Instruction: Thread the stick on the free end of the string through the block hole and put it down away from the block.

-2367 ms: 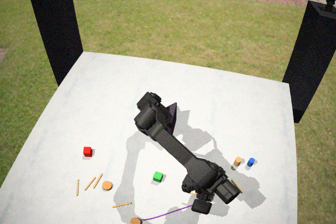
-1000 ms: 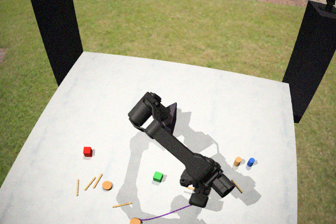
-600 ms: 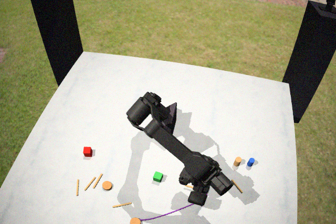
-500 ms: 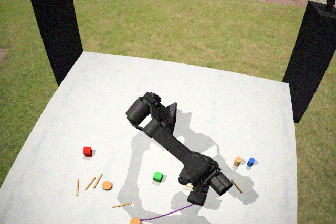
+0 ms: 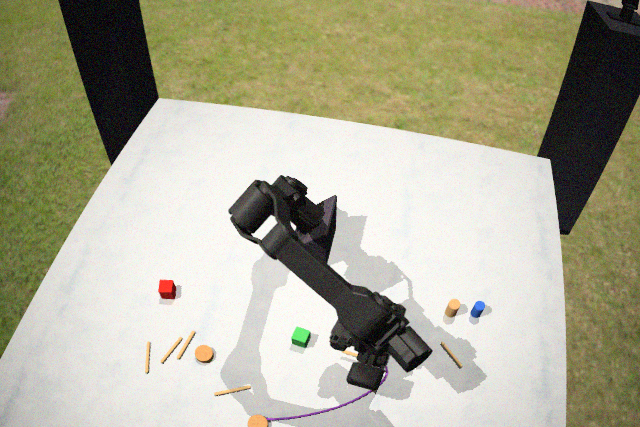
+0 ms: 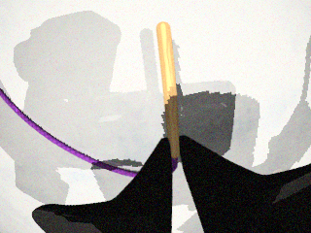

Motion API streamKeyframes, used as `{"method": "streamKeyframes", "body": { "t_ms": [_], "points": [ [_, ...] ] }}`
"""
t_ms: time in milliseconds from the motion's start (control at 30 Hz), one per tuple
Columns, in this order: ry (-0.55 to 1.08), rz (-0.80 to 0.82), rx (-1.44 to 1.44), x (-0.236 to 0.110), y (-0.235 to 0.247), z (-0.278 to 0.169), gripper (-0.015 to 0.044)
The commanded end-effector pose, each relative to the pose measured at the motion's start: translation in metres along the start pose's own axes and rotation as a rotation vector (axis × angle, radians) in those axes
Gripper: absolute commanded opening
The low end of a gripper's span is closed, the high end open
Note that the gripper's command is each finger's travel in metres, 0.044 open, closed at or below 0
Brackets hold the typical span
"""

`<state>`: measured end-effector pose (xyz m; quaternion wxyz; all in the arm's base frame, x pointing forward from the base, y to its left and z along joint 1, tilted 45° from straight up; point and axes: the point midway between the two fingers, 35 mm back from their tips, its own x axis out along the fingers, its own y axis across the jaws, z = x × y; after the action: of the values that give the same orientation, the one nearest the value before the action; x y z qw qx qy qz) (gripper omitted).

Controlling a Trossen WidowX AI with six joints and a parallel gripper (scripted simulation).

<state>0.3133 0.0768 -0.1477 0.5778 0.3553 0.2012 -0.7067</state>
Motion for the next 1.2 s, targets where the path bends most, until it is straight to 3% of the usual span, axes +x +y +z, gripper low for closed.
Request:
{"method": "streamKeyframes", "body": {
  "t_ms": [0,1167],
  "points": [
    [-0.002,0.003,-0.004,0.000,0.001,0.005,0.0000],
    [-0.004,0.002,-0.005,0.000,0.000,0.051,0.0000]
  ]
}}
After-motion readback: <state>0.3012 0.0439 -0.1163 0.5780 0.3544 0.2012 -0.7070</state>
